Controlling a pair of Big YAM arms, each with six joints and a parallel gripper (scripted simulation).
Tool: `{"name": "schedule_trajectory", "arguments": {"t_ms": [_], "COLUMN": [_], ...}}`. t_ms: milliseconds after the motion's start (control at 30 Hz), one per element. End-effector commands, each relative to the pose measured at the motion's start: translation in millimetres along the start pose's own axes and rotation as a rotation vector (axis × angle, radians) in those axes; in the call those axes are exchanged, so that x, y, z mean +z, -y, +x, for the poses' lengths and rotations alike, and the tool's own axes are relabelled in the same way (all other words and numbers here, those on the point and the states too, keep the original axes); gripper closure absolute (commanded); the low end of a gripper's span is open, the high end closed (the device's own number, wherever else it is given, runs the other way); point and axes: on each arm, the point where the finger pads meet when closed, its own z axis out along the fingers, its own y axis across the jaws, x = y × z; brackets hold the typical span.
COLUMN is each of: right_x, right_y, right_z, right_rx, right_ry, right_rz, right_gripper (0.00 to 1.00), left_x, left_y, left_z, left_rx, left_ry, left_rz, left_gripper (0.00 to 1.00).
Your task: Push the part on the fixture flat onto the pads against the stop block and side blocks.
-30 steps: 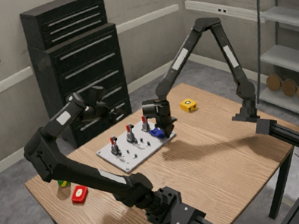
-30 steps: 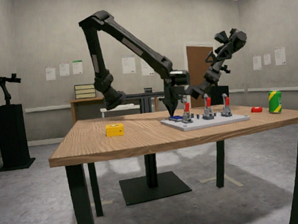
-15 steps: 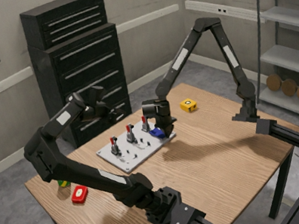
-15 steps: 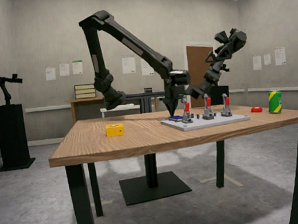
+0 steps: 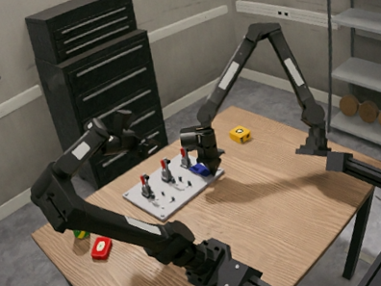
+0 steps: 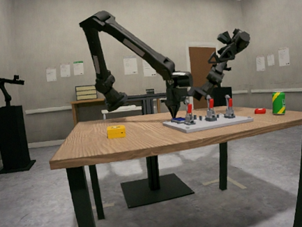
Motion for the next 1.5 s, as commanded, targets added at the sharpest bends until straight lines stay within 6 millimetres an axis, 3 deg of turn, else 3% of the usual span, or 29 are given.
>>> {"name": "schedule_trajectory", "arguments": {"t_ms": [0, 167, 233, 333, 700, 1033, 1300, 1333, 1400, 1467], "right_x": [-2.5, 0.2, -14.5, -12.6, -11.7, -40.8, -58.3, -46.5, -34.8, -19.9], "right_y": [-4.0, -4.5, -12.2, -9.2, -6.9, -19.7, -18.8, -15.7, -8.9, -4.2], "right_z": [-21.7, -25.0, -15.9, 5.3, -2.5, -22.5, -20.2, -6.1, -2.6, 14.6], "right_rx": [0.015, 0.011, 0.029, 0.043, 0.054, 0.076, 0.076, 0.054, 0.052, 0.025], "right_ry": [0.012, 0.008, 0.047, 0.050, 0.046, 0.085, 0.084, 0.061, 0.047, 0.020], "right_rz": [-0.009, -0.005, -0.034, -0.037, -0.036, -0.076, -0.077, -0.052, -0.039, -0.011], "right_gripper": [1.00, 1.00, 1.00, 1.00, 1.00, 1.00, 1.00, 1.00, 1.00, 1.00], "left_x": [-3.0, -3.0, -3.0, -3.0, -3.0, -3.0, -3.0, -3.0, -3.0, -3.0], "left_y": [-4.6, -4.6, -4.6, -4.6, -4.6, -4.6, -4.6, -4.6, -4.6, -4.6], "left_z": [-4.7, -4.7, -4.7, -4.7, -4.7, -4.7, -4.7, -4.7, -4.7, -4.7], "left_rx": [-0.001, -0.001, -0.001, -0.001, -0.001, -0.001, -0.001, -0.001, -0.001, -0.001], "left_ry": [0.008, 0.008, 0.008, 0.008, 0.008, 0.008, 0.008, 0.008, 0.008, 0.008], "left_rz": [-0.011, -0.011, -0.011, -0.011, -0.011, -0.011, -0.011, -0.011, -0.011, -0.011], "left_gripper": [0.00, 0.00, 0.00, 0.00, 0.00, 0.00, 0.00, 0.00, 0.00, 0.00]}}
